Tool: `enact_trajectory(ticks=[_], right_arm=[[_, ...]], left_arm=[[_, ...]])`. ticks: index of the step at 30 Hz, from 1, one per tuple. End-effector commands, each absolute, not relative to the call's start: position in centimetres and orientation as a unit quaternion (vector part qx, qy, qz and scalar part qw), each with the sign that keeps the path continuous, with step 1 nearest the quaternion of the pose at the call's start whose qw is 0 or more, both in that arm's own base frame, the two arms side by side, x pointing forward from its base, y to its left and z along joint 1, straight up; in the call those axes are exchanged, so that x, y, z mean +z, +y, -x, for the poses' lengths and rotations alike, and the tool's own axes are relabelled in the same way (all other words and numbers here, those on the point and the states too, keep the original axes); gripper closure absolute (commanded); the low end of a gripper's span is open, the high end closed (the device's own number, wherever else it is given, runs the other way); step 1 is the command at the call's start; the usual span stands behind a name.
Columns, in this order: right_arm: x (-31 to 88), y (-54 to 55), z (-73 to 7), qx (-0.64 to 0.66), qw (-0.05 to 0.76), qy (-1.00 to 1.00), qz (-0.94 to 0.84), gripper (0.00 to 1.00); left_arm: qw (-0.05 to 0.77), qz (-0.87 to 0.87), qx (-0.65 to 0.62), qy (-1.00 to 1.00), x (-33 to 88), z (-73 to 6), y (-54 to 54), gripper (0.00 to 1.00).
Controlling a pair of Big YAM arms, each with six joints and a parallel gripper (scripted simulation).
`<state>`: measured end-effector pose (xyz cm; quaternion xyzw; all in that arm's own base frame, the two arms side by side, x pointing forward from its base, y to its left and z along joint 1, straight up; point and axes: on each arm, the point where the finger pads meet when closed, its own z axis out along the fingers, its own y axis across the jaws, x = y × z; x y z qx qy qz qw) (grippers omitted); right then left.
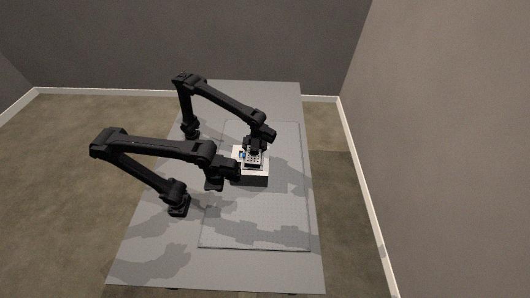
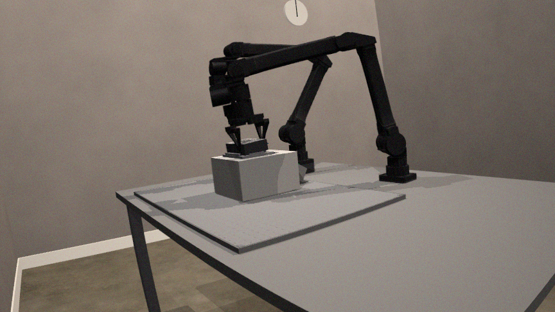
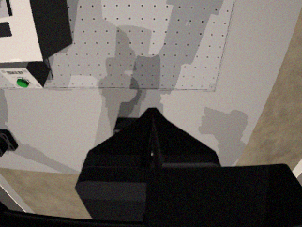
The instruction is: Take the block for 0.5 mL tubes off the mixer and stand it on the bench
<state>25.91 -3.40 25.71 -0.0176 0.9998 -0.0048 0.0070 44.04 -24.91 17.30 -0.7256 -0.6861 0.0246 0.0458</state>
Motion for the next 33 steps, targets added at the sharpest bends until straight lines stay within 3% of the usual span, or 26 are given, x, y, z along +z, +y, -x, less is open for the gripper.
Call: enact_trajectory(ticks=[1,33], right_arm=[[25.6,-3.5,-26.1,-0.004,0.006,1.000,0.014,1.00],[27.8,-3.7,-27.4,-0.008,0.036,0.999,0.014,1.00]], left_arm=[[0.022,0.732,0.026,-0.680,20.3,-43.4,-25.7,1.00],[-0.002,0.734,0.010,-0.679,22.2,-45.6,-25.3,1.00]])
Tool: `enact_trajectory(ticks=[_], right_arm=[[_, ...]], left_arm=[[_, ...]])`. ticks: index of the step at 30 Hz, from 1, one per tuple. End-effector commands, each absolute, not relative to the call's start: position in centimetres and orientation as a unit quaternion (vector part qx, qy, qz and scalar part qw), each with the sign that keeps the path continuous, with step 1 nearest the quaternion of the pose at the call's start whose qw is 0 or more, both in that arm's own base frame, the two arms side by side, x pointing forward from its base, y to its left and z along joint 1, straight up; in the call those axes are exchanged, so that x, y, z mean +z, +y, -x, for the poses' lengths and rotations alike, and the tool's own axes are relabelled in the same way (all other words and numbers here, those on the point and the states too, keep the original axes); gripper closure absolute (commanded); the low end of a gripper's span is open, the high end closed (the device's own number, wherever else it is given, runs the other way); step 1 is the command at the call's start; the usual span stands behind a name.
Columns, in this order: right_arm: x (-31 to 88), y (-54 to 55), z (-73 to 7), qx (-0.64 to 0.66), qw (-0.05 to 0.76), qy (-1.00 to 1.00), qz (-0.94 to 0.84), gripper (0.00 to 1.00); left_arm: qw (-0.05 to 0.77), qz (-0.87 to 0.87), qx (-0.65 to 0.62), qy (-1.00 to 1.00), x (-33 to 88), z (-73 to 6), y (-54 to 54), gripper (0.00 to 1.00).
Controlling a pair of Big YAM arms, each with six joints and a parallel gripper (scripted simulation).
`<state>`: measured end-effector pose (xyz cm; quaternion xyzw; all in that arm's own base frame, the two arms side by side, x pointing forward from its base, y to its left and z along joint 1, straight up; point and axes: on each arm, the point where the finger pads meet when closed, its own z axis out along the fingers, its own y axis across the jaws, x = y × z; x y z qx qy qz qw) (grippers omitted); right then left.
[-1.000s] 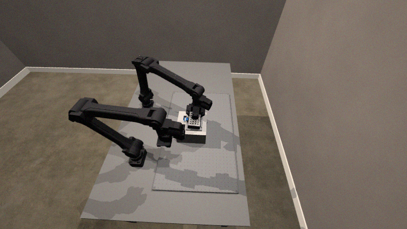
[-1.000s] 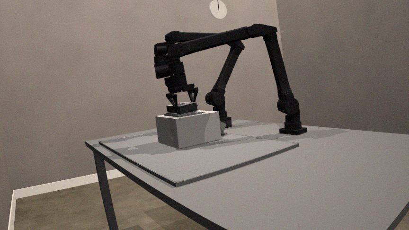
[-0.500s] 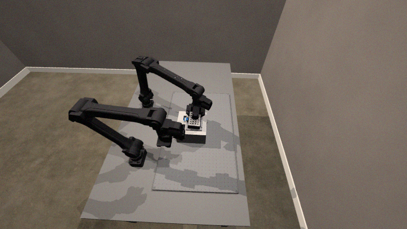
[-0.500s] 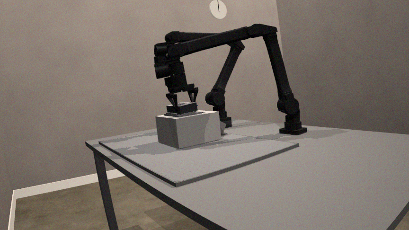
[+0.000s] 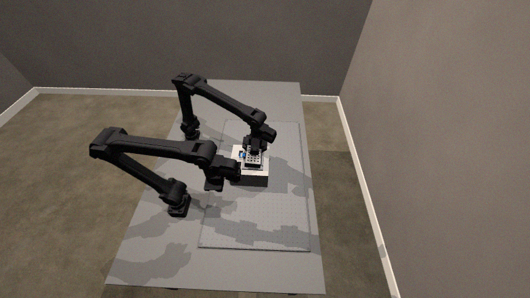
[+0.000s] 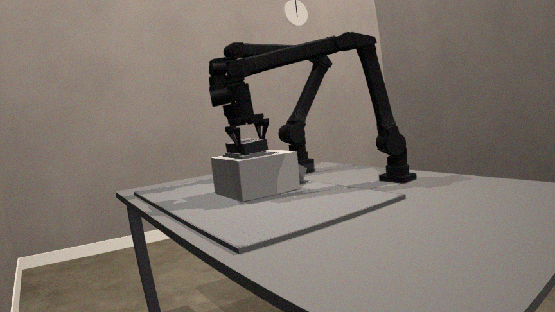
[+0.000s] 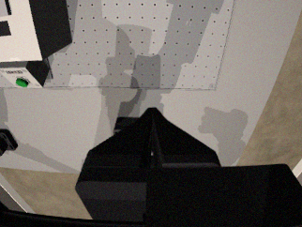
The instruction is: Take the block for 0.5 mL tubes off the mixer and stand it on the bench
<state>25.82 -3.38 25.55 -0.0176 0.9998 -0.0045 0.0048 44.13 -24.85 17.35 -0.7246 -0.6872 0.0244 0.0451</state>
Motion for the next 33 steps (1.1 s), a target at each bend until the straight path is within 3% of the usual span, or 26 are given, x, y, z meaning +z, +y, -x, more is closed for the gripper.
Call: enact_trajectory(ticks=[1,33], right_arm=[[27.8,-3.7,-27.4,-0.008,0.036,0.999,0.014,1.00],[26.0,-3.6,-26.4,-0.005,0.015,1.000,0.014,1.00]], left_arm=[[-0.002,0.734,0.011,-0.679,22.2,-45.6,-25.3,1.00],[0.043,0.731,0.031,-0.681,18.1,-43.3,-26.0,1.00]])
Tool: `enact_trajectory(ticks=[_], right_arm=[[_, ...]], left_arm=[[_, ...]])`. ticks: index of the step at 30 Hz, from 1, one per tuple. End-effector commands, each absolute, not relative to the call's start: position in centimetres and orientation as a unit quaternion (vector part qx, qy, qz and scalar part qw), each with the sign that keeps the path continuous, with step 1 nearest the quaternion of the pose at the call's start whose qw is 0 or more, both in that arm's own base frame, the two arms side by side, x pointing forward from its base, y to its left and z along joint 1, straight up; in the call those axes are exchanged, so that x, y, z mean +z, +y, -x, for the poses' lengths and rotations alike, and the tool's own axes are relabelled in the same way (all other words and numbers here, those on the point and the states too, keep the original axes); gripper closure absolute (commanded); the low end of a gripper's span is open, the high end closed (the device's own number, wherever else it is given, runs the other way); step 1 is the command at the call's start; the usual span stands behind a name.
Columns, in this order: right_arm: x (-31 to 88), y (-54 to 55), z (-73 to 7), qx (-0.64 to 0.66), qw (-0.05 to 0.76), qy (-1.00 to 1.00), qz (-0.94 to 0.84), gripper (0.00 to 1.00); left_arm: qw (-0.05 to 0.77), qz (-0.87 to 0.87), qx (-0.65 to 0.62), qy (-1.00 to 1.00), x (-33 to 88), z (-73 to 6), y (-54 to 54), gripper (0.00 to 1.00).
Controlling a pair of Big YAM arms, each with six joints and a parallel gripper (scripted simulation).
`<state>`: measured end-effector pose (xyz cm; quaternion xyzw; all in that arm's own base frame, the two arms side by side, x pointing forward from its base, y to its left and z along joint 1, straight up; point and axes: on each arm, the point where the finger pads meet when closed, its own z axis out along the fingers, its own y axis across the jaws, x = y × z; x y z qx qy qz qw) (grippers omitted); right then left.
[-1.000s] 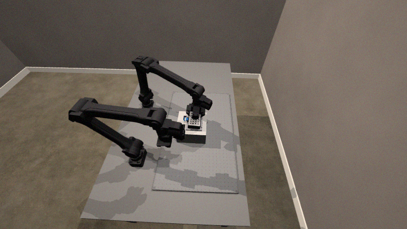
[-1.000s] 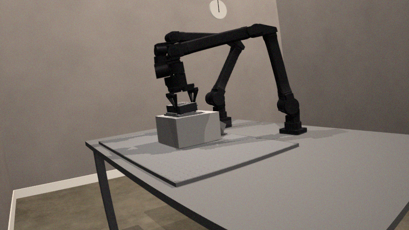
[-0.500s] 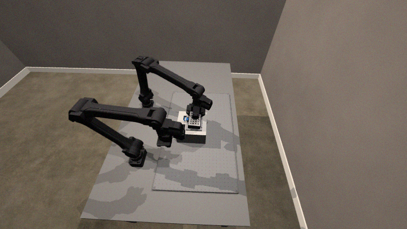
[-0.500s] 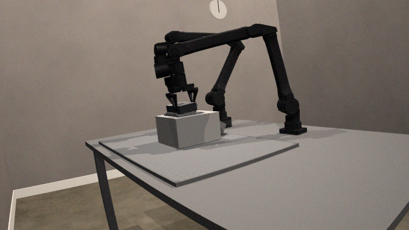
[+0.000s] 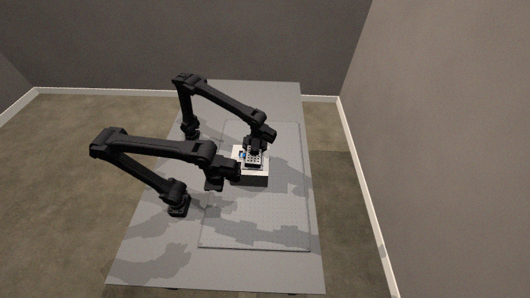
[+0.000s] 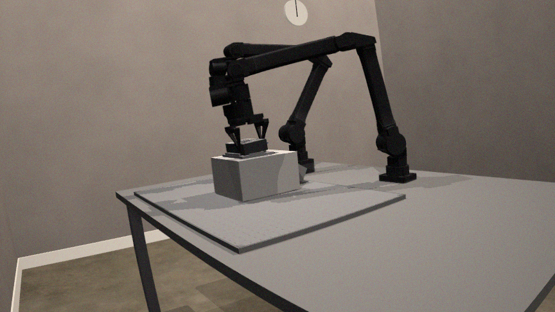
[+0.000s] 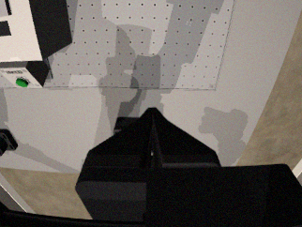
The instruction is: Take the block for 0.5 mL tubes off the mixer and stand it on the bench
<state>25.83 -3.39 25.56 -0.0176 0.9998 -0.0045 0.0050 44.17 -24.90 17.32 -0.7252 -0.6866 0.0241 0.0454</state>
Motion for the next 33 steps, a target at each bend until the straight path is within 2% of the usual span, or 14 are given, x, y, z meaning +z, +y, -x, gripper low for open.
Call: enact_trajectory(ticks=[1,33], right_arm=[[26.2,-3.6,-26.5,-0.005,0.018,1.000,0.015,1.00],[28.1,-3.7,-27.5,-0.008,0.043,0.999,0.015,1.00]], left_arm=[[0.043,0.731,0.031,-0.681,18.1,-43.3,-26.0,1.00],[0.032,0.731,0.026,-0.681,18.2,-43.8,-26.2,1.00]])
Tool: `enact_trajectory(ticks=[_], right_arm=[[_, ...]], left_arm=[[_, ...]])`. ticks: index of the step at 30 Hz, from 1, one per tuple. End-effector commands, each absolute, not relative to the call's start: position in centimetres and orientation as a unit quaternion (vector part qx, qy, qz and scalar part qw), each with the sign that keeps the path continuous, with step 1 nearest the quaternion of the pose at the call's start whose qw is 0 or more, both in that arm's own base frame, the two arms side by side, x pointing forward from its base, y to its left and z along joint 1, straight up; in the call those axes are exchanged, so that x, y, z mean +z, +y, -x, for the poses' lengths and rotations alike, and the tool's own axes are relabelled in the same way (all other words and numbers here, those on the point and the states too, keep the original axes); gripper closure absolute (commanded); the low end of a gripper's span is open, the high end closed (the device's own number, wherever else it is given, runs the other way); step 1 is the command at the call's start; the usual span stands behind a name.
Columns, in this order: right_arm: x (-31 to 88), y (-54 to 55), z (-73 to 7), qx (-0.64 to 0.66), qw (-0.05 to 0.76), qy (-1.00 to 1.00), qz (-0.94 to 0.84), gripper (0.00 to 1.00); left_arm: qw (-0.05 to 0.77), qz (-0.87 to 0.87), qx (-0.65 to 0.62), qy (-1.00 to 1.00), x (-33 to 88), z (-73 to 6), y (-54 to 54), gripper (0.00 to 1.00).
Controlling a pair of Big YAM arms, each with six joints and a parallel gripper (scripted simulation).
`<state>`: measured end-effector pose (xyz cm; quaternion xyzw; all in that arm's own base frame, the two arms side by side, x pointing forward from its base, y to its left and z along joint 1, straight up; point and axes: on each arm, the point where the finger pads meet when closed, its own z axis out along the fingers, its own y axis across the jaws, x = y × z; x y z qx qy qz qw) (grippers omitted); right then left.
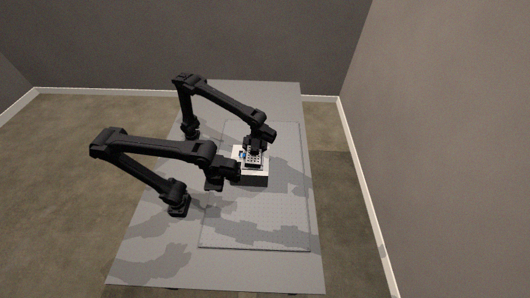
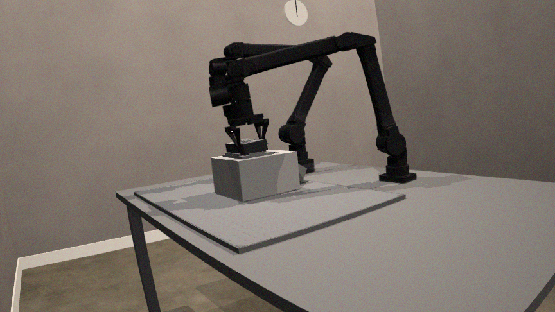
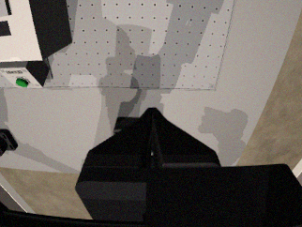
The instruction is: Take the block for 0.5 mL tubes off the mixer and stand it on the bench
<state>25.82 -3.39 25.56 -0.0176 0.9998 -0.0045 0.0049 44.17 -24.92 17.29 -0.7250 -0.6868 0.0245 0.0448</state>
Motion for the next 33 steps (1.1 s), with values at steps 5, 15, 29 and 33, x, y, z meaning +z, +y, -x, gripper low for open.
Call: enact_trajectory(ticks=[5,15,29,33], right_arm=[[28.1,-3.7,-27.6,-0.008,0.044,0.999,0.015,1.00],[26.8,-3.7,-26.9,-0.006,0.028,0.999,0.015,1.00],[26.5,-3.6,-26.7,-0.006,0.024,1.000,0.015,1.00],[27.1,-3.7,-27.0,-0.007,0.032,0.999,0.015,1.00]], left_arm=[[0.033,0.731,0.025,-0.681,18.2,-43.7,-26.1,1.00],[0.029,0.731,0.024,-0.681,19.4,-43.7,-26.1,1.00],[0.014,0.739,0.018,-0.673,22.2,-43.9,-26.2,1.00],[0.010,0.740,0.016,-0.672,22.6,-44.1,-26.2,1.00]])
